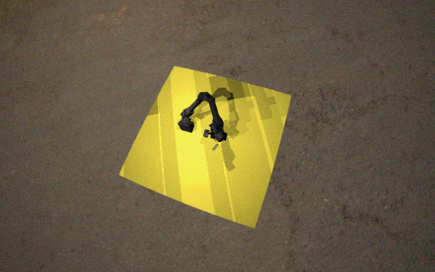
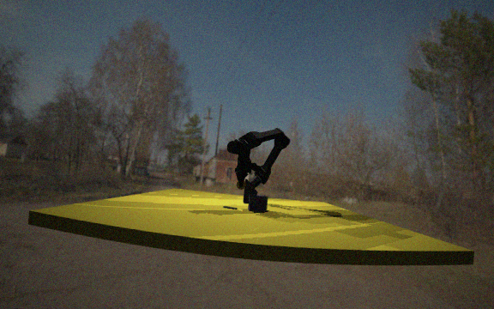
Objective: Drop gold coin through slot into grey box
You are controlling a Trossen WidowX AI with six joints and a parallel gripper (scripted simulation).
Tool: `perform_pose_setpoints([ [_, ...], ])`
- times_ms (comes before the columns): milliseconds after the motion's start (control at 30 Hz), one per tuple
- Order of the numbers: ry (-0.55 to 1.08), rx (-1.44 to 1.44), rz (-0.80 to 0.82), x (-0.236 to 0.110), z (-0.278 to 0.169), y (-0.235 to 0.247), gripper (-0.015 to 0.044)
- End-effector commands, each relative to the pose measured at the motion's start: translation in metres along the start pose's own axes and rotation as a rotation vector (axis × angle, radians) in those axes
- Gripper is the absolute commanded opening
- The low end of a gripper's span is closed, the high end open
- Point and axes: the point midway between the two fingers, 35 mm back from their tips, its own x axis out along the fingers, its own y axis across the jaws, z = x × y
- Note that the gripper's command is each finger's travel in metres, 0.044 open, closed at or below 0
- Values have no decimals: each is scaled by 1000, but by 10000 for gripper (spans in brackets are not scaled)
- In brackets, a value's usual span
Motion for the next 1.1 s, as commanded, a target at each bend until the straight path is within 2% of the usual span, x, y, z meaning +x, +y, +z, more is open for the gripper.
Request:
perform_pose_setpoints([
  [0, -8, 6, 1, 1, 14, -1, 0],
  [1067, -17, 6, 2, 3, 91, 2, 0],
])
